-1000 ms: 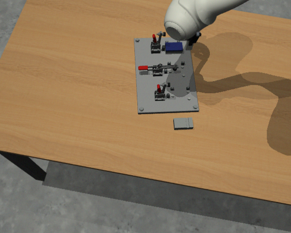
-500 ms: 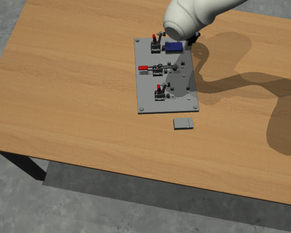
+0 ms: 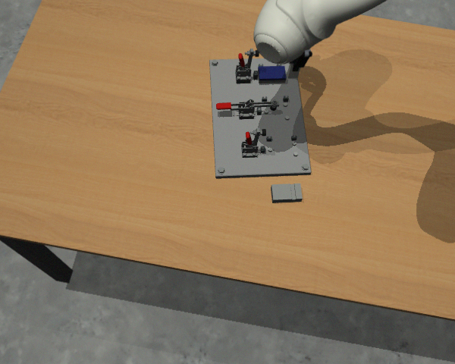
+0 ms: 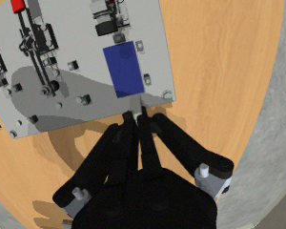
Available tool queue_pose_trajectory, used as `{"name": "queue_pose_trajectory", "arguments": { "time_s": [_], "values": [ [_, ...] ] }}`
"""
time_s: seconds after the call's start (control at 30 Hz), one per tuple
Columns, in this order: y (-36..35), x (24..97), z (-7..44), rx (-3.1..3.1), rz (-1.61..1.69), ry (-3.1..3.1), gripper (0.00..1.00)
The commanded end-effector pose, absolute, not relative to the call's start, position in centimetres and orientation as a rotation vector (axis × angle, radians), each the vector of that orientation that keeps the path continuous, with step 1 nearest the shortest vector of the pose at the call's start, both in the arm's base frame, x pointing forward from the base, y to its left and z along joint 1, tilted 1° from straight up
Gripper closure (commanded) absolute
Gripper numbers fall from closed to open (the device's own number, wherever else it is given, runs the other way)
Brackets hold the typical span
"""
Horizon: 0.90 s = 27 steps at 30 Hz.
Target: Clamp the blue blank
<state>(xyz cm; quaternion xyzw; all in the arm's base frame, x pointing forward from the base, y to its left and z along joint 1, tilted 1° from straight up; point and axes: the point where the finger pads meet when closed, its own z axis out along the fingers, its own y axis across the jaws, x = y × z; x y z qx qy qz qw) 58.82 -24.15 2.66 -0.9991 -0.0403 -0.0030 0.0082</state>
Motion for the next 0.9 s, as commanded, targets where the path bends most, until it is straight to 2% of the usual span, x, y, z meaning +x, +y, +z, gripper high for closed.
{"name": "queue_pose_trajectory", "arguments": {
  "time_s": [0.0, 0.87],
  "values": [
    [-23.79, 59.30, 2.58, -3.118, -0.008, -0.118, 1.00],
    [-23.76, 59.71, 2.59, -3.118, -0.008, -0.118, 1.00]
  ]
}}
